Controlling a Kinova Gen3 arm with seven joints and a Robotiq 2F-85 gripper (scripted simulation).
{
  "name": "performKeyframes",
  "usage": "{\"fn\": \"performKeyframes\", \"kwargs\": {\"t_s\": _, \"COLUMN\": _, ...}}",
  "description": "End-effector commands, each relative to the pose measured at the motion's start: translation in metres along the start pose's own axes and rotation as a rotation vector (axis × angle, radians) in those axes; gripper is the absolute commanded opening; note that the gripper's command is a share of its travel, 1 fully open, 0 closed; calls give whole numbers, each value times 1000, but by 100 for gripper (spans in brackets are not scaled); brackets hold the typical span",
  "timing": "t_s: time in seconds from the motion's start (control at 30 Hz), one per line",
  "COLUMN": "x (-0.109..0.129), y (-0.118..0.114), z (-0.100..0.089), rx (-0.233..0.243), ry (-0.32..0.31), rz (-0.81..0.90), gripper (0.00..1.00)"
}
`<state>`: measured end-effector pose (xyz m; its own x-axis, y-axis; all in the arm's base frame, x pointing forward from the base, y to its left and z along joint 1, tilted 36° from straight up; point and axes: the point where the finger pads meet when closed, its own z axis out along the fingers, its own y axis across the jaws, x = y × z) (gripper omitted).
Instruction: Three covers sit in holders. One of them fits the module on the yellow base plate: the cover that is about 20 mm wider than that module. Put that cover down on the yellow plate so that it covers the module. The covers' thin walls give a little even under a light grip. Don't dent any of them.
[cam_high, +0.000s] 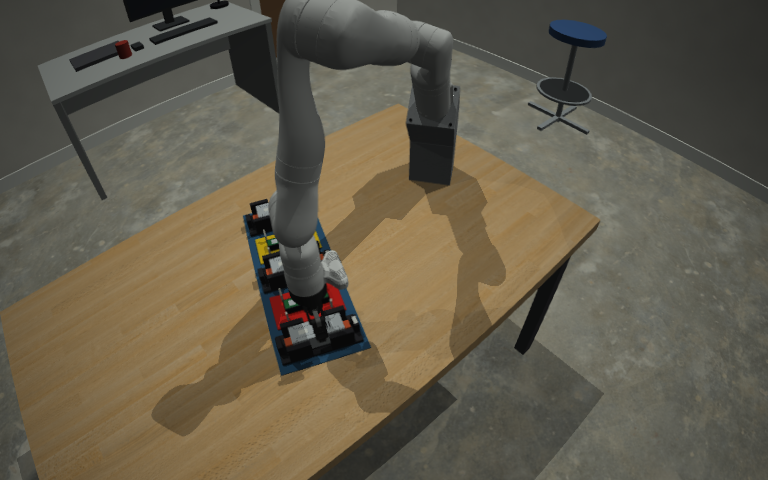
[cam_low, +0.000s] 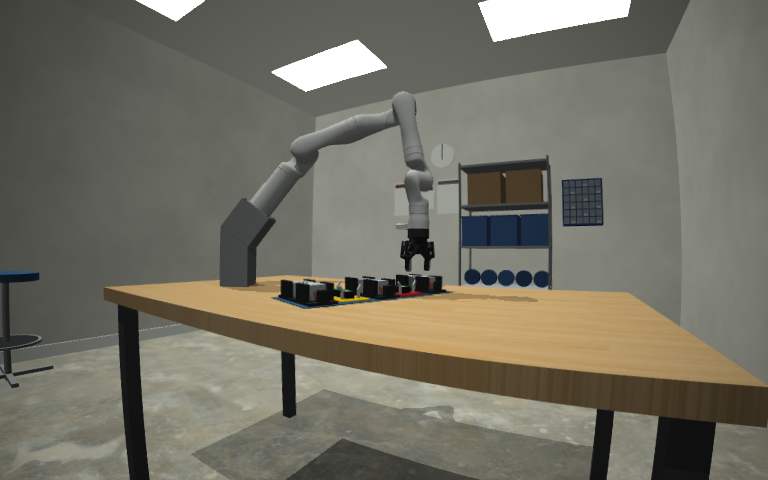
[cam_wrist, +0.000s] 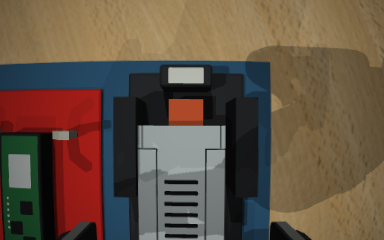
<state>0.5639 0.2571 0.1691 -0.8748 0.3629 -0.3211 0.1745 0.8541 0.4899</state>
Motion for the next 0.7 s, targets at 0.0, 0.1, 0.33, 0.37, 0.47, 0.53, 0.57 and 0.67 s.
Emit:
{"fn": "performKeyframes", "kwargs": {"t_s": 0.0, "x": -3, "y": 1, "z": 0, "rx": -2, "ry": -5, "rz": 1, "gripper": 100}}
{"fn": "performKeyframes", "kwargs": {"t_s": 0.1, "x": -4, "y": 2, "z": 0, "rx": -3, "ry": -6, "rz": 1, "gripper": 100}}
{"fn": "performKeyframes", "kwargs": {"t_s": 0.33, "x": -5, "y": 2, "z": 0, "rx": -4, "ry": -8, "rz": 2, "gripper": 100}}
{"fn": "performKeyframes", "kwargs": {"t_s": 0.37, "x": -5, "y": 2, "z": 0, "rx": -4, "ry": -8, "rz": 2, "gripper": 100}}
{"fn": "performKeyframes", "kwargs": {"t_s": 0.47, "x": -3, "y": 2, "z": 2, "rx": -3, "ry": -5, "rz": 0, "gripper": 100}}
{"fn": "performKeyframes", "kwargs": {"t_s": 0.53, "x": -3, "y": 2, "z": 4, "rx": -4, "ry": -6, "rz": 0, "gripper": 100}}
{"fn": "performKeyframes", "kwargs": {"t_s": 0.57, "x": -3, "y": 2, "z": 5, "rx": -4, "ry": -6, "rz": 0, "gripper": 100}}
{"fn": "performKeyframes", "kwargs": {"t_s": 0.67, "x": -3, "y": 2, "z": 8, "rx": -4, "ry": -7, "rz": 1, "gripper": 100}}
